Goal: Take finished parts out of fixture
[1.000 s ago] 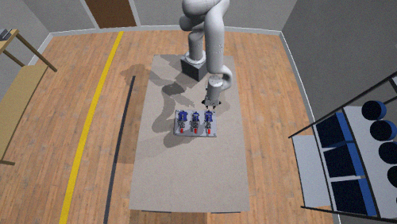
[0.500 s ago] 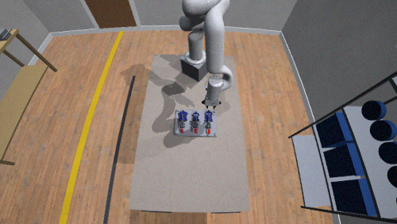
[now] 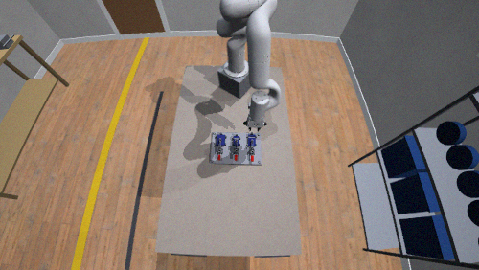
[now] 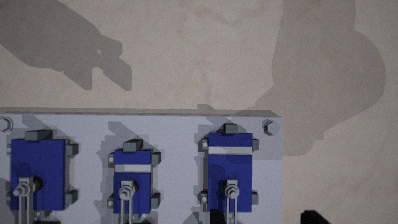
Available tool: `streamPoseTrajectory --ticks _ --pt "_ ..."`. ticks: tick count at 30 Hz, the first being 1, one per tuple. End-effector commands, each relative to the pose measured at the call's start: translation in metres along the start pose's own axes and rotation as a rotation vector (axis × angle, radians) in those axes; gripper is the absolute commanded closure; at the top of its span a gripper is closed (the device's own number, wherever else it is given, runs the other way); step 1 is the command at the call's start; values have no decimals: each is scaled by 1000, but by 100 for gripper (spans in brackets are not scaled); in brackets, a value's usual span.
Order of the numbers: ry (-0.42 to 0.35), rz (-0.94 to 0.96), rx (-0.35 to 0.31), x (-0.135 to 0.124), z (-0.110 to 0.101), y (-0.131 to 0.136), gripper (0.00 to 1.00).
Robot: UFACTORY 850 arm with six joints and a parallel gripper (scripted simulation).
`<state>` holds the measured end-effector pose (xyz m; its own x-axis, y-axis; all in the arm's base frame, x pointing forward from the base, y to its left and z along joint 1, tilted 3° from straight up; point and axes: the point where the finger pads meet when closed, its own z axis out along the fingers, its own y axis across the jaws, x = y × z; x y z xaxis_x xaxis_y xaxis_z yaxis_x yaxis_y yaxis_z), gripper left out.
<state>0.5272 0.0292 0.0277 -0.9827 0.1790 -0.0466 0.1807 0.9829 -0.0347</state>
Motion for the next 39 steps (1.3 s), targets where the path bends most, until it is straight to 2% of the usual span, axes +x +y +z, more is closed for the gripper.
streamPoseTrajectory --ticks 1,10,17,24,28,39 --pt "-2 0 -1 -1 -1 0 52" --pt "-2 0 -1 -1 0 0 52" --pt "-2 0 -1 -1 13 0 52" --pt "-2 0 -1 -1 46 0 52" --pt "-2 0 0 -1 56 0 52" --pt "-2 0 0 -2 59 0 52"
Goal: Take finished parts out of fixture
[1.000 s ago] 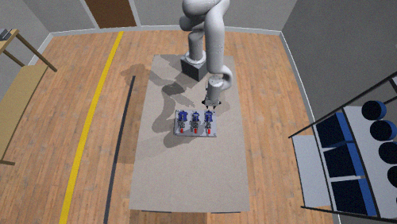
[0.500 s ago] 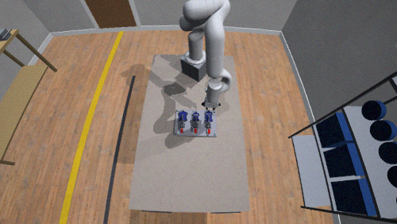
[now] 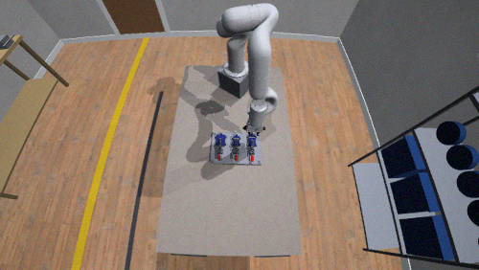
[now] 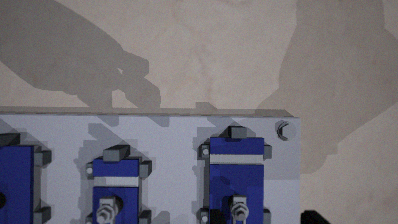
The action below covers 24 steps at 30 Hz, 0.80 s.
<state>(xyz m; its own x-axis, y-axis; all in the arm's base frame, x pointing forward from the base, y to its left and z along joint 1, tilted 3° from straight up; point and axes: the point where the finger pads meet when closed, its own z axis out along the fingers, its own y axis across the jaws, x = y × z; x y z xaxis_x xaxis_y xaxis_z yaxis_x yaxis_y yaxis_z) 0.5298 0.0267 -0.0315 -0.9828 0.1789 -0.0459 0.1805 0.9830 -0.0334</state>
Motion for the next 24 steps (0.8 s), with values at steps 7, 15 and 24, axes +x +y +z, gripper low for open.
streamPoseTrajectory --ticks 7,15,24 --pt "-3 0 1 -21 0 0 52" --pt "-3 0 1 -63 0 0 52" --pt "-3 0 1 -123 0 0 52"
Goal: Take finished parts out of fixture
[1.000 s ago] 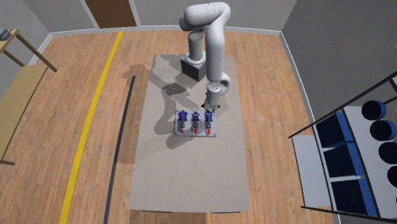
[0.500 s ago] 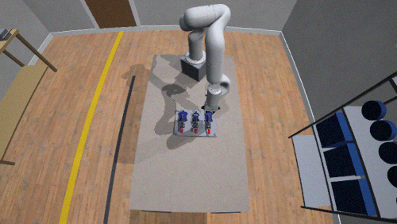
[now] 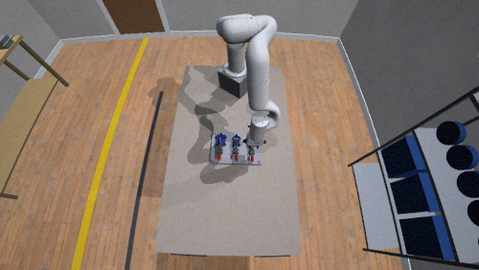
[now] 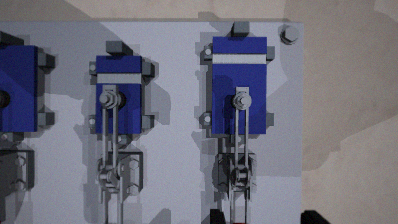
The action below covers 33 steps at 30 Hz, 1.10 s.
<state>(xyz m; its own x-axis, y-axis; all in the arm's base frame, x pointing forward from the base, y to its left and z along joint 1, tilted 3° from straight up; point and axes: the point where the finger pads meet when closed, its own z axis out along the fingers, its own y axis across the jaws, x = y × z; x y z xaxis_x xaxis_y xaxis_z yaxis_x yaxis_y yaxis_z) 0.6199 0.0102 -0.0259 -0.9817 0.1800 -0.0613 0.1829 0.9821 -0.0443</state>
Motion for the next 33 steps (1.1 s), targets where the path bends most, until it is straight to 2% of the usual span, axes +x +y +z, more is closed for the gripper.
streamPoseTrajectory --ticks 1,9,22,33 --pt "13 -2 -10 -35 2 0 52" --pt "13 -2 -10 -48 2 0 52" --pt "13 -2 -10 -48 8 1 52" --pt "13 -2 -10 -48 46 1 52"
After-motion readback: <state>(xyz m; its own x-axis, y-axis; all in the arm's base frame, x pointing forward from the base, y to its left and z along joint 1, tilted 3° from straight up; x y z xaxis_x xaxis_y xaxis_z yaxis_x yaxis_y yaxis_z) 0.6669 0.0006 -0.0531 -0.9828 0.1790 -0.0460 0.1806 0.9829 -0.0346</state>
